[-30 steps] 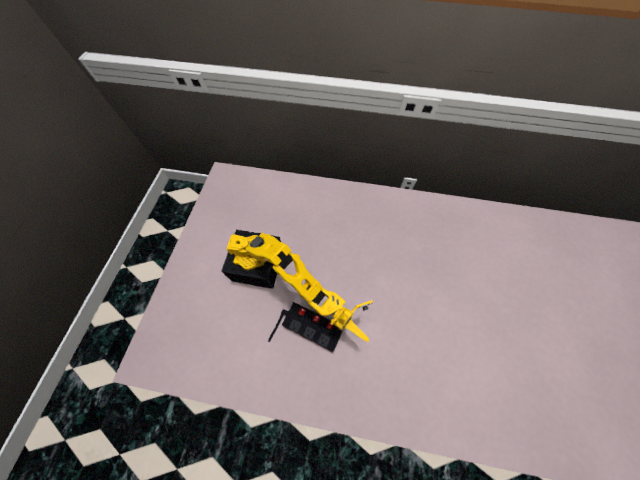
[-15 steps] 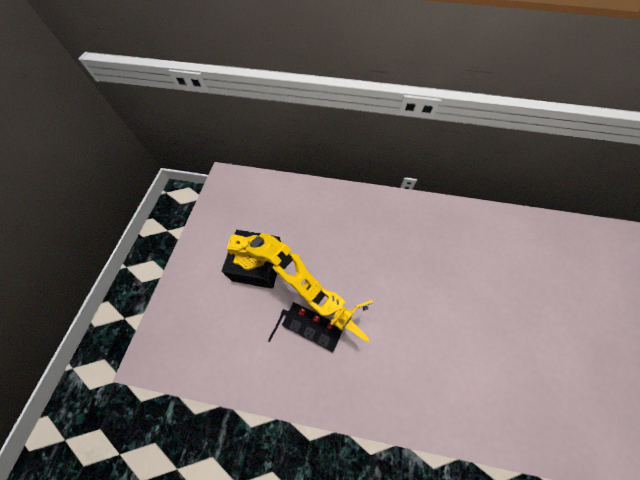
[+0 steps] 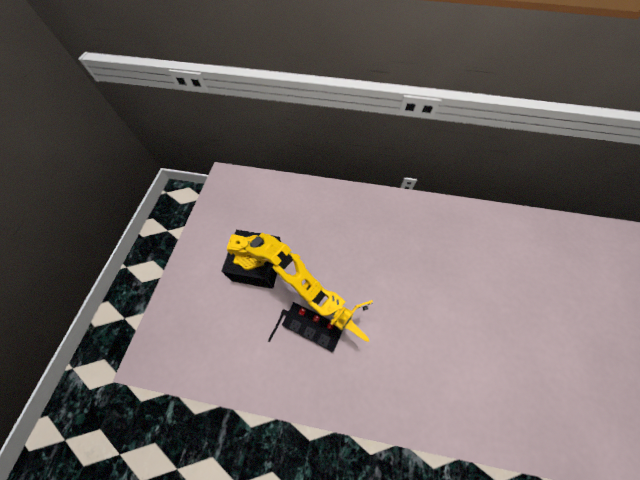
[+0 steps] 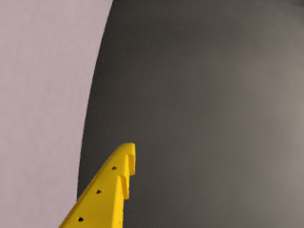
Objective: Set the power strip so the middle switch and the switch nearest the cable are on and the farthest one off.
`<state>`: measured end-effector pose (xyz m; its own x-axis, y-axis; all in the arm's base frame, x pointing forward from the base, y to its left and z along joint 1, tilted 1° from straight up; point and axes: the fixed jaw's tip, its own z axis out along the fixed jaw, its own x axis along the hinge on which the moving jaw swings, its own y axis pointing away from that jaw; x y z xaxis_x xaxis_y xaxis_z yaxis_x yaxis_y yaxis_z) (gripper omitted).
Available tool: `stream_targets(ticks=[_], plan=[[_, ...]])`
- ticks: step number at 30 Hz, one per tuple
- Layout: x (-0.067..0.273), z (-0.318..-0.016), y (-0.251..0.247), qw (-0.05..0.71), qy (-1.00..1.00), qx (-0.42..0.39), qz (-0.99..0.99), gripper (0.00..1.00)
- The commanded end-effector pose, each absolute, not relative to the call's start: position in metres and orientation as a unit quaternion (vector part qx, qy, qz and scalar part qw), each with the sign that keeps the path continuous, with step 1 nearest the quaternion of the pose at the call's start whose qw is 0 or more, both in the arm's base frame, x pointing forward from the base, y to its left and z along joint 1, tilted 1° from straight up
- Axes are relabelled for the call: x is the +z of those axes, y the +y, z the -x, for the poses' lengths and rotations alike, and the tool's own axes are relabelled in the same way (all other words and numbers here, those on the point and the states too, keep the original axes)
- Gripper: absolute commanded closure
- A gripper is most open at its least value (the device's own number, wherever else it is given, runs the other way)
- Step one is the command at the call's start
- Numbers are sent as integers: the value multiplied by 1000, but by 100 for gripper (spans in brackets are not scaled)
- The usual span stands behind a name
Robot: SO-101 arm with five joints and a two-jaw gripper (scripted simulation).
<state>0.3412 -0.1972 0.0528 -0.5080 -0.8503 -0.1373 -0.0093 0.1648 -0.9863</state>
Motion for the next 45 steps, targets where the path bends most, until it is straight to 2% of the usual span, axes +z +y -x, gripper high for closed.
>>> stream_targets(ticks=[1, 22, 23, 45], plan=[[55, -341, -197, 378, 662, -561, 322, 0], [55, -341, -197, 378, 662, -561, 322, 0], [55, -341, -197, 378, 662, -561, 322, 100], [58, -338, -206, 393, 705, -522, 277, 100]])
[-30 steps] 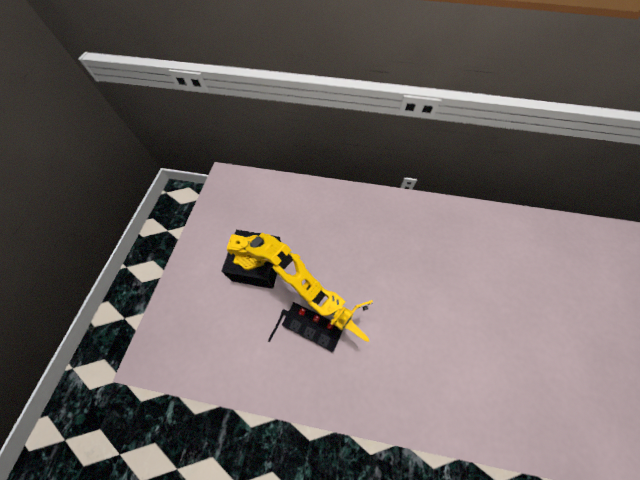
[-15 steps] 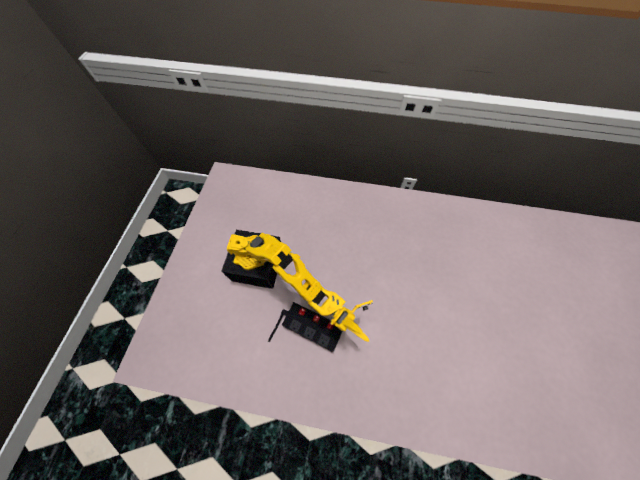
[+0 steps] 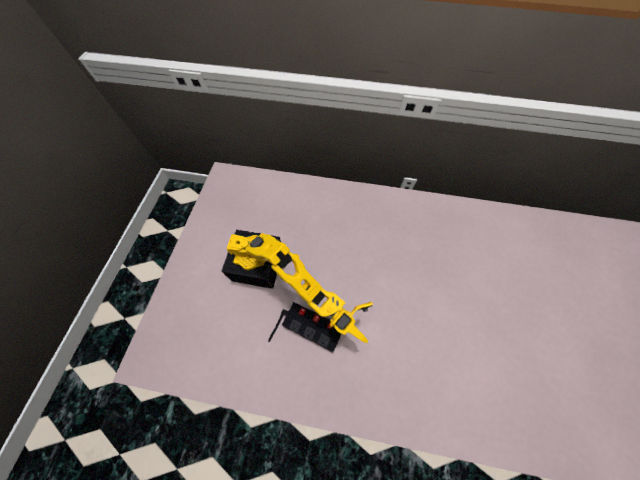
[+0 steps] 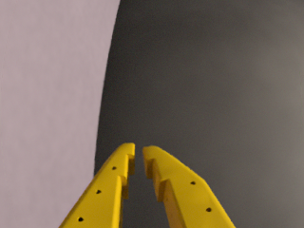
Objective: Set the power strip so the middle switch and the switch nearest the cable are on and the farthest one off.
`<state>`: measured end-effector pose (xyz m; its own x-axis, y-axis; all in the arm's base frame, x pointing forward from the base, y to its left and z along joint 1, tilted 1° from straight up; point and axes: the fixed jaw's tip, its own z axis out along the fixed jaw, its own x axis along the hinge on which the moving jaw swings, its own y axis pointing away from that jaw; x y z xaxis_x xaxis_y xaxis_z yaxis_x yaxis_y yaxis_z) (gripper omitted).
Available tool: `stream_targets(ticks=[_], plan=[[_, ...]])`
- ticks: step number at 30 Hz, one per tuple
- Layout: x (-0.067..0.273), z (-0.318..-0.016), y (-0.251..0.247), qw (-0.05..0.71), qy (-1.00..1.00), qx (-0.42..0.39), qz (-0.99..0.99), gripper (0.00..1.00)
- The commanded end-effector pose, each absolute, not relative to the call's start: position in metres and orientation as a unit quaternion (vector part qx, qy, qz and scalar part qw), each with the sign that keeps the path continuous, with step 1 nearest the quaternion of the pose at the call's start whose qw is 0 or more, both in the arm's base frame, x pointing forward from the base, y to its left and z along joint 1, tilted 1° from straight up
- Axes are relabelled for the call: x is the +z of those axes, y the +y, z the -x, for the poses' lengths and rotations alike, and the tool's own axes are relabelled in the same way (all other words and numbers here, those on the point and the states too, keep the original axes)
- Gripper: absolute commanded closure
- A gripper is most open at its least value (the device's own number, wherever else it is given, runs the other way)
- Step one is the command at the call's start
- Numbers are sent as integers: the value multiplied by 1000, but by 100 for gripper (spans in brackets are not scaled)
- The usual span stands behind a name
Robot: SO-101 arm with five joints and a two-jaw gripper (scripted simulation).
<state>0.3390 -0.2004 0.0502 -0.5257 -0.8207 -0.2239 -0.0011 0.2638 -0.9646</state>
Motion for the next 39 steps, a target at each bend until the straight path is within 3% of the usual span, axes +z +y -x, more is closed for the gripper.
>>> stream_targets(ticks=[1, 28, 39], plan=[[58, -337, -207, 395, 710, -517, 271, 100], [79, -298, -236, 417, 853, -312, -38, 100], [96, -258, -241, 385, 860, -193, -274, 100]])
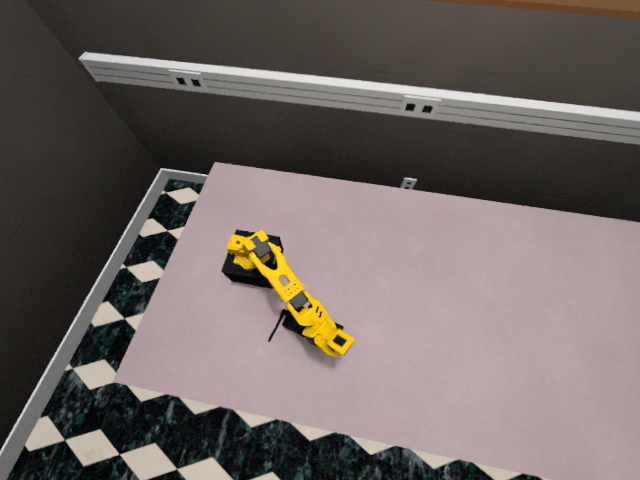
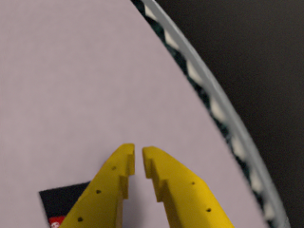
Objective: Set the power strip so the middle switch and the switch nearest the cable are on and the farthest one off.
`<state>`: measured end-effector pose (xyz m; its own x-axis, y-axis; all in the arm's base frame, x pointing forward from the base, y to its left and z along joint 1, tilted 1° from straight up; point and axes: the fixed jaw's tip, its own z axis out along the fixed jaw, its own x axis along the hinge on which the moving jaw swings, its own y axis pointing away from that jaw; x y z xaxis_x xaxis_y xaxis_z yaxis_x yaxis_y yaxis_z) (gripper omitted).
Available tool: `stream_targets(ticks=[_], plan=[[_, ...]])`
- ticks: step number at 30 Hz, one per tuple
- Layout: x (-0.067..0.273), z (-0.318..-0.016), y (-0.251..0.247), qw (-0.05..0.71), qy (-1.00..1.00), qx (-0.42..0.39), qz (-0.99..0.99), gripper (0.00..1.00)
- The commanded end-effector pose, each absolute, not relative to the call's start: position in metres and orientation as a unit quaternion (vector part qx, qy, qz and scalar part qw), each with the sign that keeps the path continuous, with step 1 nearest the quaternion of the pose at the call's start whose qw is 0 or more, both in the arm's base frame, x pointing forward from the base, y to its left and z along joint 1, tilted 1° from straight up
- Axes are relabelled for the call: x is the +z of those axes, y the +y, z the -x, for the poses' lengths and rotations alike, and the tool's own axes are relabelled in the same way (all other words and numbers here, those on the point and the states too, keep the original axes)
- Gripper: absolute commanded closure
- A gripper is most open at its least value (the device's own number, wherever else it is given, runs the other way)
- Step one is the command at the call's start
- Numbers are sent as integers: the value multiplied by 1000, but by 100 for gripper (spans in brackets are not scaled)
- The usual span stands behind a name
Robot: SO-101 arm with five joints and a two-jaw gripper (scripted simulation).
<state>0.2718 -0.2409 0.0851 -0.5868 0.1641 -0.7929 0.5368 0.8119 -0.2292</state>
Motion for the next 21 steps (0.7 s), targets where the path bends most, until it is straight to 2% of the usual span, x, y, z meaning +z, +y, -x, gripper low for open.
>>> stream_targets(ticks=[1, 21], plan=[[98, -254, -241, 380, 857, -183, -296, 100], [124, -185, -223, 280, 730, -56, -621, 100]])
